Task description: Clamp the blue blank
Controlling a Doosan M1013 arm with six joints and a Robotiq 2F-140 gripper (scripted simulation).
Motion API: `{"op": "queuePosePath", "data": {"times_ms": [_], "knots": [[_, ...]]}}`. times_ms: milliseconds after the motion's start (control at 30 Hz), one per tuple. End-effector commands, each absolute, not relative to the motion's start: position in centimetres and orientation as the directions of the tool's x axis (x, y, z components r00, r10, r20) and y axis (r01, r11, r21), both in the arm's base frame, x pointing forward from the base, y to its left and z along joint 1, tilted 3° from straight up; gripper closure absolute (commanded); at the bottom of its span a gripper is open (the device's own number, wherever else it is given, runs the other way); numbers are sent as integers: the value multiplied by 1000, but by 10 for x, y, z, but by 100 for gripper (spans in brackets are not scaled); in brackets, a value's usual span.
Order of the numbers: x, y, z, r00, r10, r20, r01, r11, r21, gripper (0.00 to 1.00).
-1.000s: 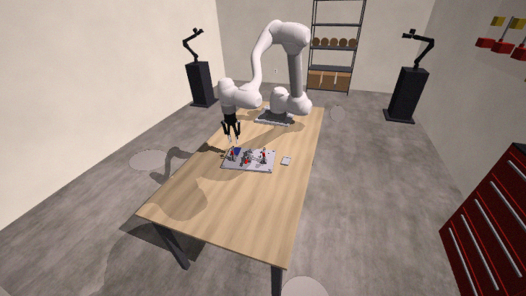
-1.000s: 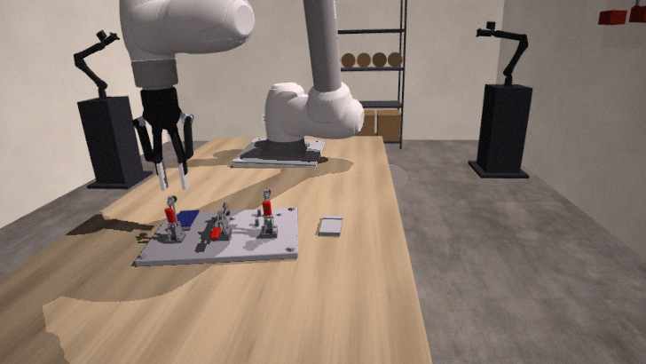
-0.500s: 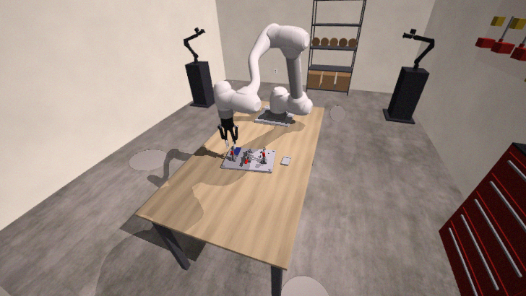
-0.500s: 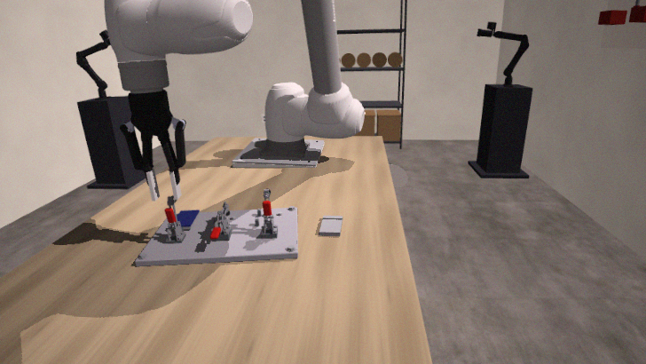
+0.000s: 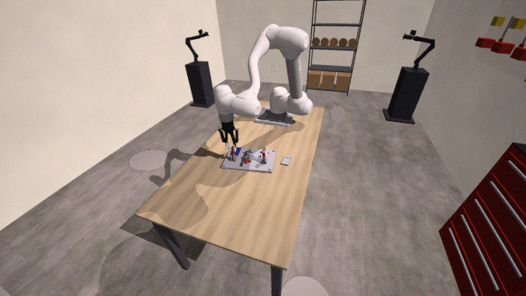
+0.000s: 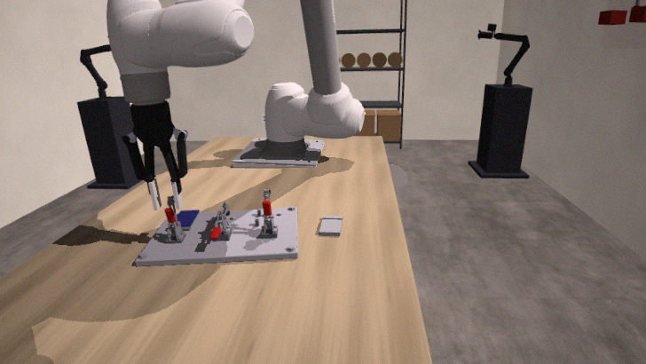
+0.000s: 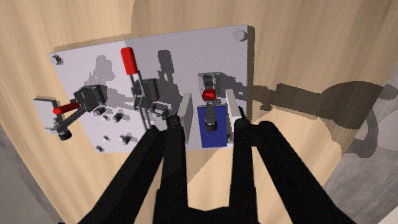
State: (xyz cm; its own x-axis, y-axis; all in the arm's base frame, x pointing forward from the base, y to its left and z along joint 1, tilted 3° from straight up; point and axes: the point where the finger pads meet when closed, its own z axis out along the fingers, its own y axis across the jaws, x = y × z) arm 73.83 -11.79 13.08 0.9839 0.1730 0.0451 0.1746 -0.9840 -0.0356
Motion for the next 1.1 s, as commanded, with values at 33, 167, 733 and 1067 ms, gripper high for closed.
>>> {"op": "queuePosePath", "data": {"times_ms": [33, 167, 733, 1067], "knots": [[739, -118, 125, 984, 173, 45, 175, -984, -36, 72], [739, -118, 123, 984, 173, 45, 175, -984, -36, 72], [739, -117, 117, 984, 173, 45, 175, -984, -36, 72], [740, -116, 95, 984, 173, 45, 175, -984, -36, 72]]}}
